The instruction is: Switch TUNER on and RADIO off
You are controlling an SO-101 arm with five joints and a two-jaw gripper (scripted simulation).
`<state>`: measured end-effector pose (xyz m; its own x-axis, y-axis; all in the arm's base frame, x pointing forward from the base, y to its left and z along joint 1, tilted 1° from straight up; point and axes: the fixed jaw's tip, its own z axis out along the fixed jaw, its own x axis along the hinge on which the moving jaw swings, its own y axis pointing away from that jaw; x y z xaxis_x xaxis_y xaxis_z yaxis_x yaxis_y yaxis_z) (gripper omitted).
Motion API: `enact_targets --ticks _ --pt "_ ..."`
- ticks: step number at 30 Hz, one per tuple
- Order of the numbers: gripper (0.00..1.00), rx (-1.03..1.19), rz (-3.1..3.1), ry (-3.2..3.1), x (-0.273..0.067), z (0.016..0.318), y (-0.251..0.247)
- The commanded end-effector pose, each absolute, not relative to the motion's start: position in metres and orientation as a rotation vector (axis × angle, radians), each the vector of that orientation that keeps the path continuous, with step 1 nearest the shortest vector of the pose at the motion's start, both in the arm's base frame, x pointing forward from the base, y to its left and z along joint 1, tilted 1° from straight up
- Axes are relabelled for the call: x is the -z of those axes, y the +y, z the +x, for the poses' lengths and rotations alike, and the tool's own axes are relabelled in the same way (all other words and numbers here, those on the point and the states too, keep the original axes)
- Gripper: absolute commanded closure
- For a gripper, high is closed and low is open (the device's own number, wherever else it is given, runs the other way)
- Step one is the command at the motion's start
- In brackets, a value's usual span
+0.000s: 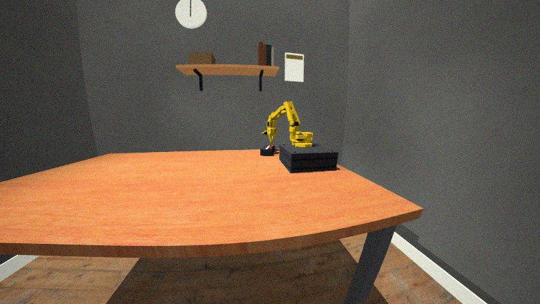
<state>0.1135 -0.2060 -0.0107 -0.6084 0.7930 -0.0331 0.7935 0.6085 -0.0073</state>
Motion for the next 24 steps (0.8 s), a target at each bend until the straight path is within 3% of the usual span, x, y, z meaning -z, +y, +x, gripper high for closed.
enact_targets --ticks 1,24 --pt "1.00 0.050 1.571 2.664 0.009 0.108 -0.205" --pt "1.00 0.004 2.665 1.643 0.012 0.070 -0.177"
